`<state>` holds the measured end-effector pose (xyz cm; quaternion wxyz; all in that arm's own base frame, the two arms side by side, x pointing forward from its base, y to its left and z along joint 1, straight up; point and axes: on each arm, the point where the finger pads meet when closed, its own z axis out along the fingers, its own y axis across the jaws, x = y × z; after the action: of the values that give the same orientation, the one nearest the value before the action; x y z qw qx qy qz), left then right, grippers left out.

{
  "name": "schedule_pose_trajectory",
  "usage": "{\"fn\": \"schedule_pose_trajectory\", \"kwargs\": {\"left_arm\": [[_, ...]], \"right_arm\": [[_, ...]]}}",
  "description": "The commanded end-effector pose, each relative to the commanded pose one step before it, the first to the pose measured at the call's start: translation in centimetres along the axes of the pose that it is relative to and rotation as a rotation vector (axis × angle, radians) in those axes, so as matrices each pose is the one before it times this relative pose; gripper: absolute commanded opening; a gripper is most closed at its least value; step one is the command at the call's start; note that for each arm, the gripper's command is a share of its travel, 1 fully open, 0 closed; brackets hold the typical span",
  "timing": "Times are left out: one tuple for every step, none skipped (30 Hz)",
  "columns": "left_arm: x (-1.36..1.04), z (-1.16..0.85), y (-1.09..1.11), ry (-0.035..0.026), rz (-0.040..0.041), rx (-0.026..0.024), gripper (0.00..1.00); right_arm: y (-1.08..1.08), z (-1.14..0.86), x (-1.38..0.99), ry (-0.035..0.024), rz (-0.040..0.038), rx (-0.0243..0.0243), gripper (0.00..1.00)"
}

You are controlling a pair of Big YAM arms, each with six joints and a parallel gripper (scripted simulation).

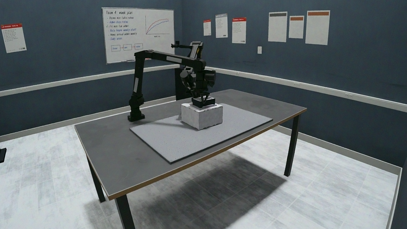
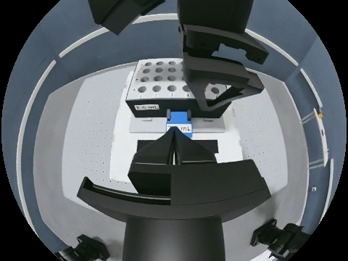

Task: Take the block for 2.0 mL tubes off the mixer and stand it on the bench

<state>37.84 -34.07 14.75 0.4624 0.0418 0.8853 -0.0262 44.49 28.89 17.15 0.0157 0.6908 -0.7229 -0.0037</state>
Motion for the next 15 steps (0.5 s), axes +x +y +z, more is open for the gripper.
{"fn": "schedule_pose_trajectory", "kwargs": {"left_arm": [[1.709, 0.760, -0.088, 0.02339, 0.00880, -0.00391, 0.00], [0.045, 0.032, 0.008, 0.00090, 0.00080, -0.00053, 0.00], [0.045, 0.032, 0.008, 0.00090, 0.00080, -0.00053, 0.00], [0.045, 0.032, 0.008, 0.00090, 0.00080, -0.00053, 0.00], [0.045, 0.032, 0.008, 0.00090, 0.00080, -0.00053, 0.00], [0.045, 0.032, 0.008, 0.00090, 0.00080, -0.00053, 0.00], [0.045, 0.032, 0.008, 0.00090, 0.00080, -0.00053, 0.00], [0.045, 0.032, 0.008, 0.00090, 0.00079, -0.00053, 0.00], [0.045, 0.032, 0.008, 0.00091, 0.00079, -0.00053, 0.00], [0.045, 0.032, 0.008, 0.00091, 0.00079, -0.00053, 0.00], [0.045, 0.032, 0.008, 0.00091, 0.00079, -0.00053, 0.00], [0.000, 0.000, 0.000, 0.00000, 0.00000, 0.00000, 0.00], [0.000, 0.000, 0.000, 0.00000, 0.00000, 0.00000, 0.00], [0.045, 0.032, 0.008, 0.00091, 0.00079, -0.00053, 0.00], [0.045, 0.032, 0.008, 0.00091, 0.00079, -0.00053, 0.00]], "right_arm": [[-2.504, -1.848, -1.351, -0.04492, 0.03963, 0.05094, 0.00], [0.002, -0.002, -0.006, -0.00005, 0.00002, -0.00003, 0.00], [0.002, -0.002, -0.006, -0.00005, 0.00002, -0.00003, 0.00], [0.002, -0.002, -0.006, -0.00005, 0.00002, -0.00003, 0.00], [0.002, -0.002, -0.006, -0.00005, 0.00002, -0.00003, 0.00], [0.002, -0.002, -0.006, -0.00005, 0.00002, -0.00003, 0.00], [0.002, -0.002, -0.006, -0.00005, 0.00002, -0.00003, 0.00], [0.002, -0.002, -0.006, -0.00005, 0.00002, -0.00003, 0.00], [0.002, -0.002, -0.006, -0.00005, 0.00002, -0.00003, 0.00], [0.002, -0.002, -0.006, -0.00005, 0.00002, -0.00003, 0.00], [0.002, -0.002, -0.006, -0.00005, 0.00002, -0.00003, 0.00], [0.000, 0.000, 0.000, 0.00000, 0.00000, 0.00000, 0.00], [0.000, 0.000, 0.000, 0.00000, 0.00000, 0.00000, 0.00], [0.002, -0.002, -0.006, -0.00005, 0.00002, -0.00003, 0.00], [0.002, -0.002, -0.006, -0.00005, 0.00002, -0.00003, 0.00]]}}
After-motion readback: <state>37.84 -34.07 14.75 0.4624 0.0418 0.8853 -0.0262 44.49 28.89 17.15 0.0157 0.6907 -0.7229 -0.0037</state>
